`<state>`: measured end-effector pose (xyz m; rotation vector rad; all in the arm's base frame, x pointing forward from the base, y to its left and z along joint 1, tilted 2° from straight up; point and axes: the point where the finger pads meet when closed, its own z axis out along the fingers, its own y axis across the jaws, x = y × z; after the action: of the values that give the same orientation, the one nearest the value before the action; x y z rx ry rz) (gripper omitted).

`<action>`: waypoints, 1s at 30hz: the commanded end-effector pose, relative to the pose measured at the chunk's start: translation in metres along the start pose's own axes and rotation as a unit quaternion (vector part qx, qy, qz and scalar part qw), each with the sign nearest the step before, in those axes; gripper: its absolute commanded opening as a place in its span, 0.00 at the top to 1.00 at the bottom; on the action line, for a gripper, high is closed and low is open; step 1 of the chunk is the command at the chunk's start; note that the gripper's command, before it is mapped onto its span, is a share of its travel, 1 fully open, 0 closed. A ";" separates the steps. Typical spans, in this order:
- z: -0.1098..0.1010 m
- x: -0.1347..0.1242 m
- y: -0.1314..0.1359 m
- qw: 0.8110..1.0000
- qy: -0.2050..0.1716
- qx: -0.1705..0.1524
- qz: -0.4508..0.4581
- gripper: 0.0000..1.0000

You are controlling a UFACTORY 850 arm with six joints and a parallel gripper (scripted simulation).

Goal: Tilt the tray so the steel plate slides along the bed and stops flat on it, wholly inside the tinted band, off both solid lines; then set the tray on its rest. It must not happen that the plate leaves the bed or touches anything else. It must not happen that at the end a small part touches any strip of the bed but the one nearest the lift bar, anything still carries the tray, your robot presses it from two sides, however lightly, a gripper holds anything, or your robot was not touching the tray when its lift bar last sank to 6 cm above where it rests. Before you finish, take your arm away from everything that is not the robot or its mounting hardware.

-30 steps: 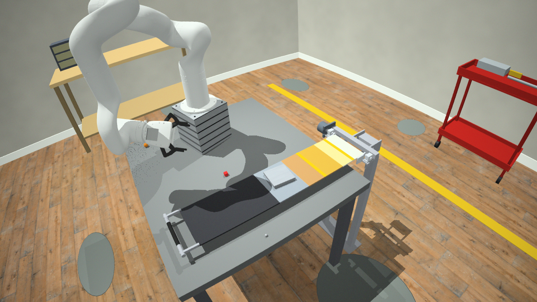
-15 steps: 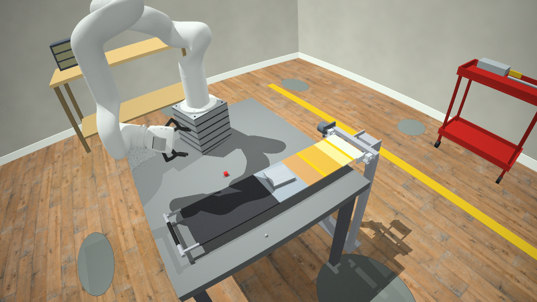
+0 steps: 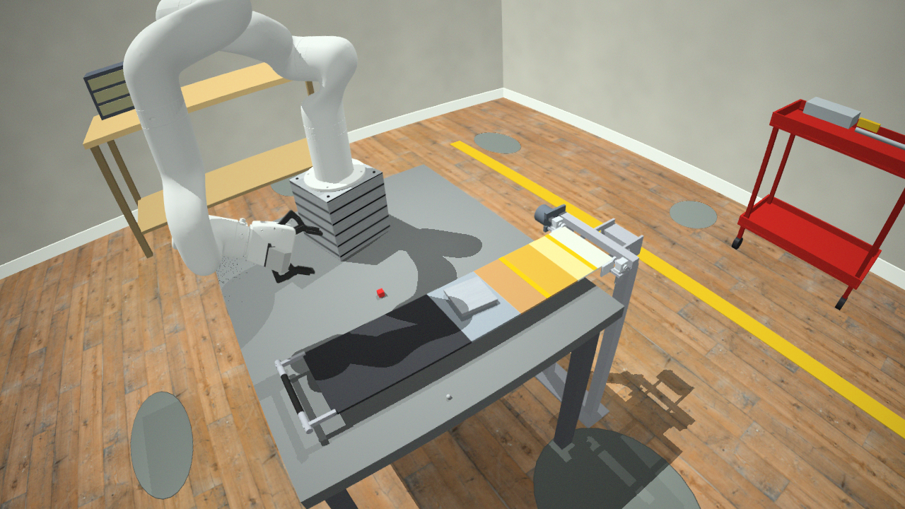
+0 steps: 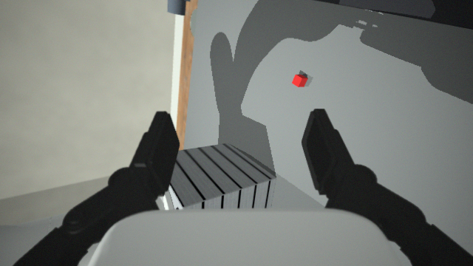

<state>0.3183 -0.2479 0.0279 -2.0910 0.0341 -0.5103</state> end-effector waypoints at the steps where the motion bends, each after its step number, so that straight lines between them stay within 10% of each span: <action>1: -0.001 -0.002 0.014 0.998 -0.047 -0.023 0.019 0.00; 30: -0.040 0.034 0.112 0.944 -0.200 -0.249 0.079 0.00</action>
<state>0.3497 -0.3414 -0.0308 -2.5916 0.0955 0.0103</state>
